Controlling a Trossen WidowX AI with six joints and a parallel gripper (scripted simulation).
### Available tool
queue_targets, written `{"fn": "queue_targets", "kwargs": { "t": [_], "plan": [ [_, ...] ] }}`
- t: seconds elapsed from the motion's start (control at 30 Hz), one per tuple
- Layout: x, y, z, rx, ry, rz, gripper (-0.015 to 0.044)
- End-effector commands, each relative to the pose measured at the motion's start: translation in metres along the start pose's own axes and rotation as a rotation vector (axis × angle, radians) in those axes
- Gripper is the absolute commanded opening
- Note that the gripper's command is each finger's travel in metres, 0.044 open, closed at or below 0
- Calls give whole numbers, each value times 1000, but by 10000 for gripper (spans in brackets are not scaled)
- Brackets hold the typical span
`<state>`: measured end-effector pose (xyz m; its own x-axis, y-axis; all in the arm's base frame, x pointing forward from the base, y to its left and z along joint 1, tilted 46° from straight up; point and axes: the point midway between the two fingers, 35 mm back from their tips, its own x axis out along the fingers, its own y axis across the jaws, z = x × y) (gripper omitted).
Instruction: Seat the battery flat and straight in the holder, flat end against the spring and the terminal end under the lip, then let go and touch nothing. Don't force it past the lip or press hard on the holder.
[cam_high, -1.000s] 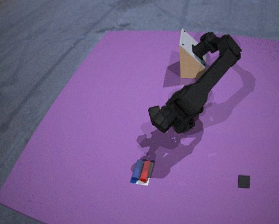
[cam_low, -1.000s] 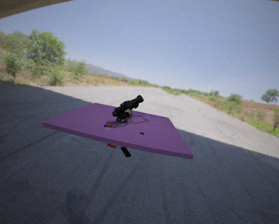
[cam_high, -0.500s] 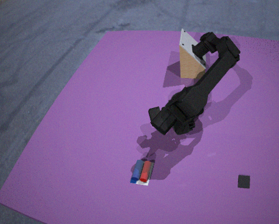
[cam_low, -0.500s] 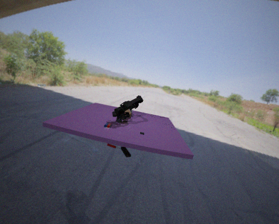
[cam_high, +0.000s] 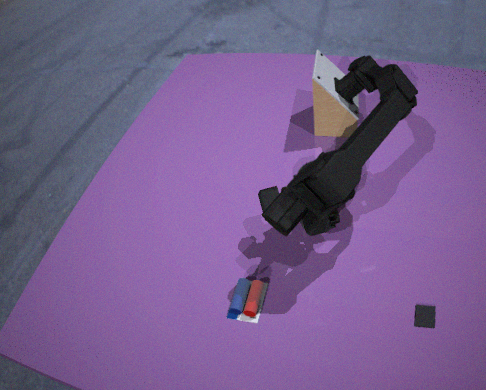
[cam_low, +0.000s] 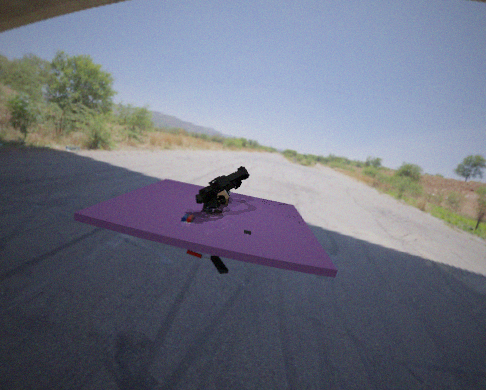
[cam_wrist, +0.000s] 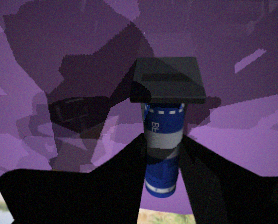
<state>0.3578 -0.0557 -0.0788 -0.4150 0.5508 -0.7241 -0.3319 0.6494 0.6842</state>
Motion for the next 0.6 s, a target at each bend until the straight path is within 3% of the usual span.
{"fn": "queue_targets", "kwargs": {
  "t": [0.0, 0.57],
  "plan": [
    [-2, 0, 5, -5, -21, -2, 78],
    [1, -4, 5, -3, -101, -2, 78]
  ]
}}
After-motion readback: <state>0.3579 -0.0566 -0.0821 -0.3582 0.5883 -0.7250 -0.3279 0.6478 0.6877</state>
